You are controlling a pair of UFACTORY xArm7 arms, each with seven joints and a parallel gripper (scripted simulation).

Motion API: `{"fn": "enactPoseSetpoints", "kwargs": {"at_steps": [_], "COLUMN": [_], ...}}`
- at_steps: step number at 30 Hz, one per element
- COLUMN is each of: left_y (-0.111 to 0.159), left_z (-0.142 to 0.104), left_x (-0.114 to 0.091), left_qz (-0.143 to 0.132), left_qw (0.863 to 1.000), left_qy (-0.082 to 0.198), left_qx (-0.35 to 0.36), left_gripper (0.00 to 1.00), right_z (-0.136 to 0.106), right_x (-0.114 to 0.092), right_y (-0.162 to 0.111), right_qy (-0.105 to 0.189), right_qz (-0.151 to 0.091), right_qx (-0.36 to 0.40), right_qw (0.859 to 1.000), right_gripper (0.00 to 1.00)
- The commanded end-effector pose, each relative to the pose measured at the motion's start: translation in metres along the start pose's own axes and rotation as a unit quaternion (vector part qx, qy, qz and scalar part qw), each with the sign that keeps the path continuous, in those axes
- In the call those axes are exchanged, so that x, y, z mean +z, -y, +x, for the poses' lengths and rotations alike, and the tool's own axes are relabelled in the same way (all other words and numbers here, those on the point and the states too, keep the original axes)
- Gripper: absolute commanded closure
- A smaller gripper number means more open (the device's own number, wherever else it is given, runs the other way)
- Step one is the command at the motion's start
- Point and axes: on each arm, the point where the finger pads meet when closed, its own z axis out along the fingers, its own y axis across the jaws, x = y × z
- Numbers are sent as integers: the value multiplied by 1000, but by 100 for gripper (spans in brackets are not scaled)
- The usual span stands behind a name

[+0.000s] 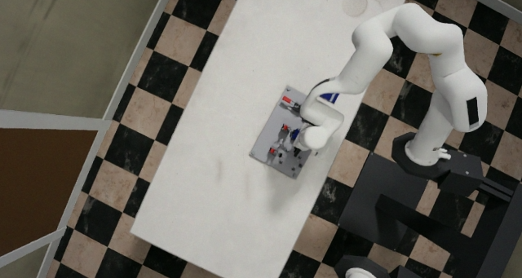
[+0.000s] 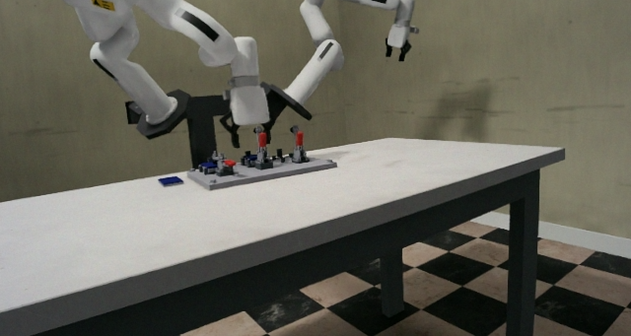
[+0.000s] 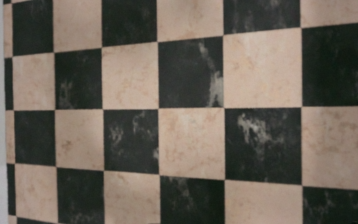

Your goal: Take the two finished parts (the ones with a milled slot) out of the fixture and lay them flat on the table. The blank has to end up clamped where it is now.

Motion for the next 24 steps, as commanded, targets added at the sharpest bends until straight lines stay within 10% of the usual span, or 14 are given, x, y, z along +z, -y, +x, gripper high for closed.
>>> {"fn": "enactPoseSetpoints", "kwargs": {"at_steps": [1,24], "left_y": [0,0], "left_z": [1,1], "left_x": [-2,-2], "left_qz": [-1,-1], "left_qw": [1000,1000], "left_qy": [-2,-2], "left_qx": [-1,-1], "left_gripper": [0,0], "right_z": [-1,-1], "right_x": [-1,5], "right_y": [-2,-2], "right_qy": [2,2], "right_qz": [-2,-2], "right_qx": [0,0], "right_qw": [1000,1000], "right_gripper": [0,0]}}
